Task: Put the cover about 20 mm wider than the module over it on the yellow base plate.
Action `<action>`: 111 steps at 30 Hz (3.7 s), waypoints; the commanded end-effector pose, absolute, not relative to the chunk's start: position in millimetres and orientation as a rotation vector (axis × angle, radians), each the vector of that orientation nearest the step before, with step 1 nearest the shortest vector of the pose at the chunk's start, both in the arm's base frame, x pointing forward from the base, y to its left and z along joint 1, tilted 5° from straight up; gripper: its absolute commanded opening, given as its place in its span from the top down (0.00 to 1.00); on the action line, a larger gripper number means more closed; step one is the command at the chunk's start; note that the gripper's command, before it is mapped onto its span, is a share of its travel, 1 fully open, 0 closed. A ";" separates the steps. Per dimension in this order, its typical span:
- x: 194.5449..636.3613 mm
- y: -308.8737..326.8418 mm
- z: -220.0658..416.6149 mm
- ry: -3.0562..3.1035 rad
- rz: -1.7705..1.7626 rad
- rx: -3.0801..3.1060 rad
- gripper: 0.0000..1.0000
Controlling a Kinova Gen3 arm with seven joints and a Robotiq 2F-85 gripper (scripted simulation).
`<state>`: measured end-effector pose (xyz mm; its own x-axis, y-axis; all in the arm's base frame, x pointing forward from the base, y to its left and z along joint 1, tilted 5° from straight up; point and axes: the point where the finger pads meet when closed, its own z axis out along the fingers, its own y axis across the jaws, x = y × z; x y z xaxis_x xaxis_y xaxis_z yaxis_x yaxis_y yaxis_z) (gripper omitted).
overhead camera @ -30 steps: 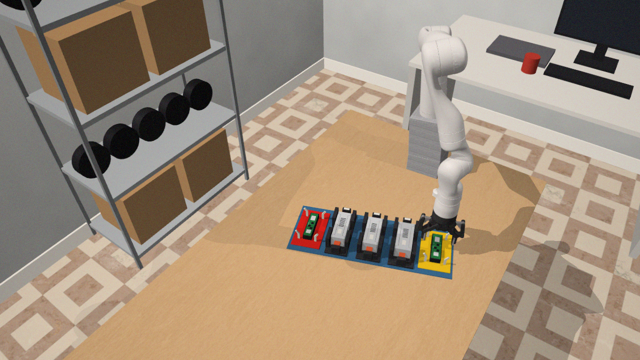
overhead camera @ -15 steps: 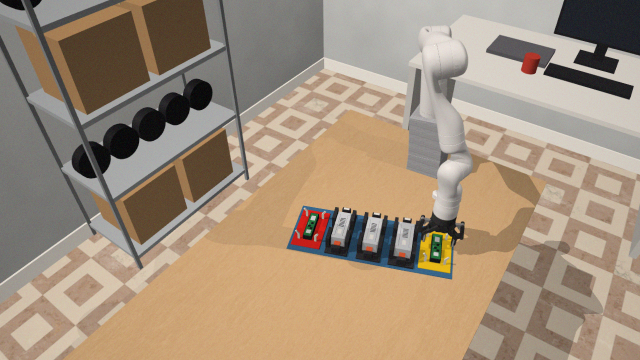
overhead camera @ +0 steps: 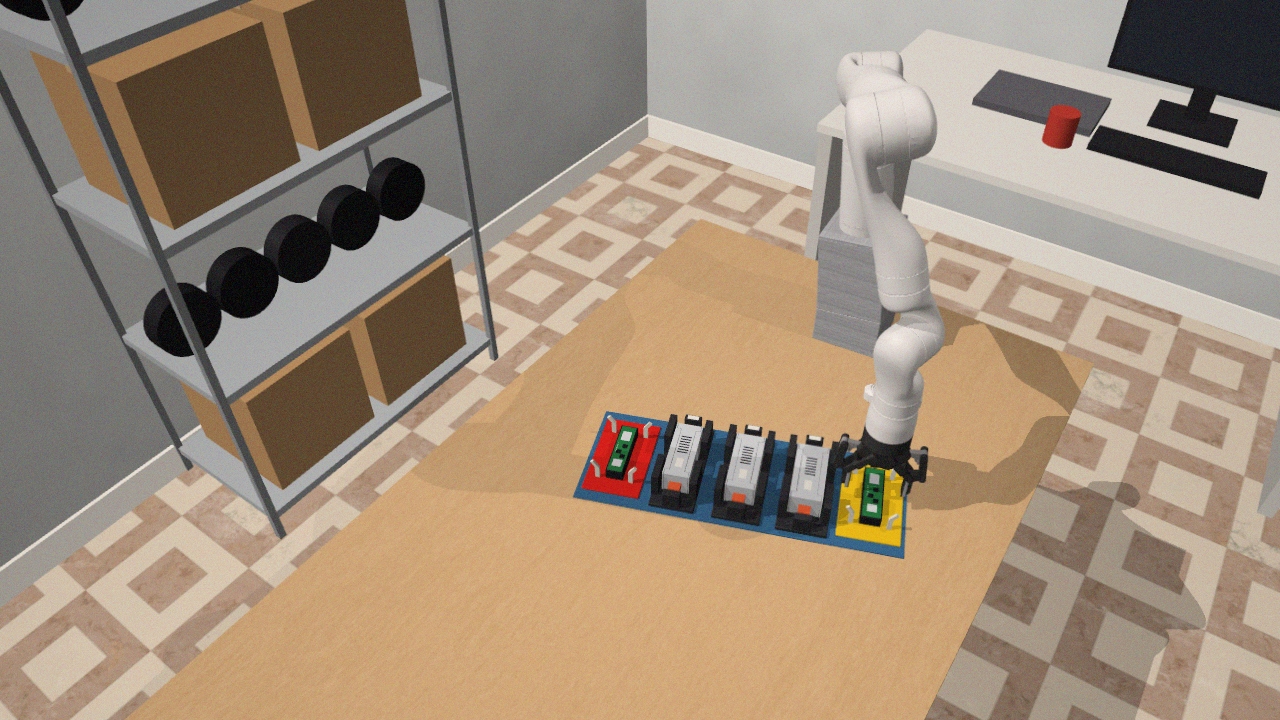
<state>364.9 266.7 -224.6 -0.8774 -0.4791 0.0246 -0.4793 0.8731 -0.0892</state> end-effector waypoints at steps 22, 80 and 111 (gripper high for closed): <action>365.9 266.0 -238.9 -3.040 0.144 0.778 0.00; 365.9 266.0 -238.9 -3.040 0.144 0.778 1.00; 365.9 266.0 -238.9 -3.040 0.144 0.778 0.00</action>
<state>365.2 265.3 -239.7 -0.8774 -0.4791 0.0245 -0.4793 0.8731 -0.0892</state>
